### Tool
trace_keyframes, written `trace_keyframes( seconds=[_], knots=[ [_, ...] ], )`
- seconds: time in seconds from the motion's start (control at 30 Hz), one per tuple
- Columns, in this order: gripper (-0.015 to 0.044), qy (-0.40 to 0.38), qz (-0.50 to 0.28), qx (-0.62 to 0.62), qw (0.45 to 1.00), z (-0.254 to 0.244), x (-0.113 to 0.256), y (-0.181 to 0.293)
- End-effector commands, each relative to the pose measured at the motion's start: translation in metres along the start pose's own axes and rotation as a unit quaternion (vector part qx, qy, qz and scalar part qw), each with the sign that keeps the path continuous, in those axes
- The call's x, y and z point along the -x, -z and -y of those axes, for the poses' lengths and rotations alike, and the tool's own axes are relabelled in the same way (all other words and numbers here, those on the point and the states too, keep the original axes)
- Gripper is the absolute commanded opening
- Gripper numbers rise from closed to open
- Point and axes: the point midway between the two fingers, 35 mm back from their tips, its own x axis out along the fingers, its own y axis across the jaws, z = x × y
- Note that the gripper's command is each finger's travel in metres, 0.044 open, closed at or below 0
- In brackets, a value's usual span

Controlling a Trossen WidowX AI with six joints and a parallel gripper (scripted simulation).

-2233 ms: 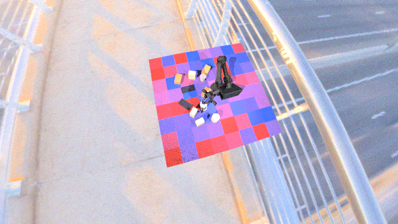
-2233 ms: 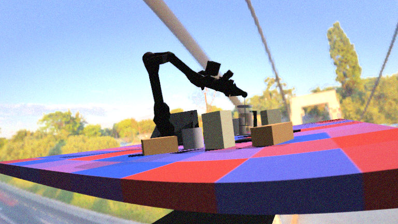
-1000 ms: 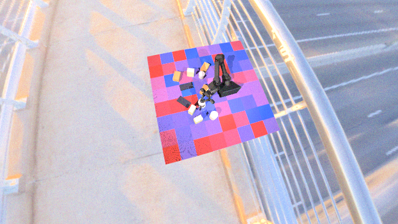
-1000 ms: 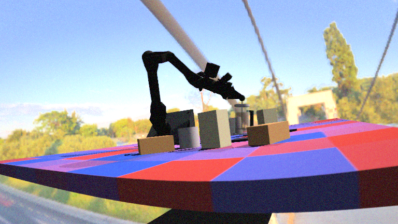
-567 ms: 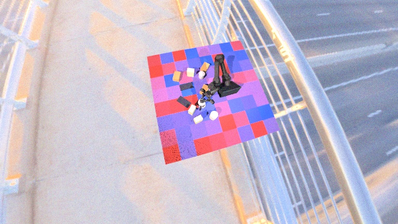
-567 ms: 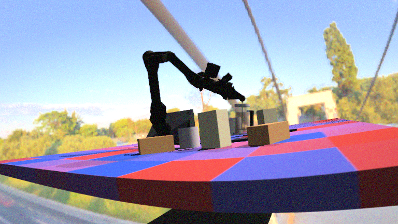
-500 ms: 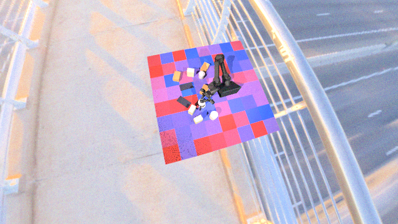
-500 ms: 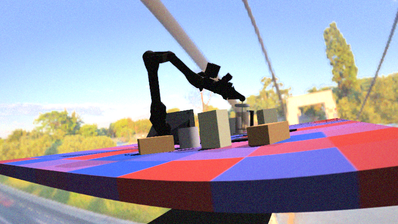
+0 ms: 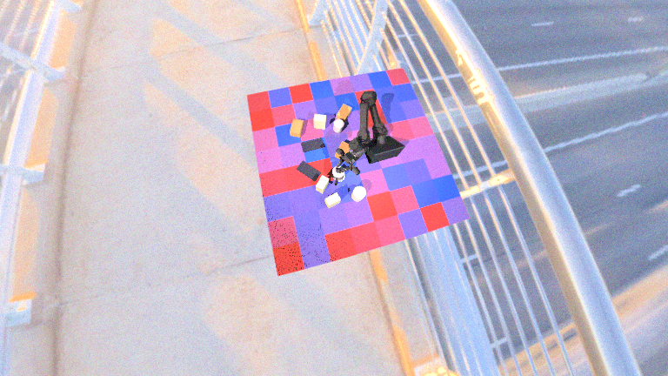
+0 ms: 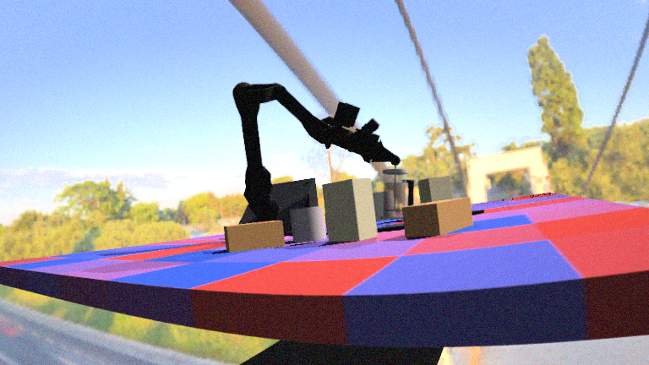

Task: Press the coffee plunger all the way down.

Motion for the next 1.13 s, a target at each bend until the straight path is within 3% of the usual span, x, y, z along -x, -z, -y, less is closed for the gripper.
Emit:
trace_keyframes(
  seconds=[0.0, 0.3, 0.5, 0.7, 1.1],
  knots=[
    [0.0202, 0.000, 0.000, 0.000, 1.000, 0.000, 0.000, 0.000],
    [0.0439, 0.000, 0.000, 0.000, 1.000, 0.000, 0.000, 0.000],
    [0.0440, -0.001, -0.002, 0.000, 1.000, 0.000, 0.009, -0.010],
    [0.0440, 0.000, -0.007, 0.001, 1.000, 0.007, 0.062, -0.054],
    [0.0440, 0.000, -0.007, 0.002, 1.000, 0.006, 0.062, -0.052]
  ],
)
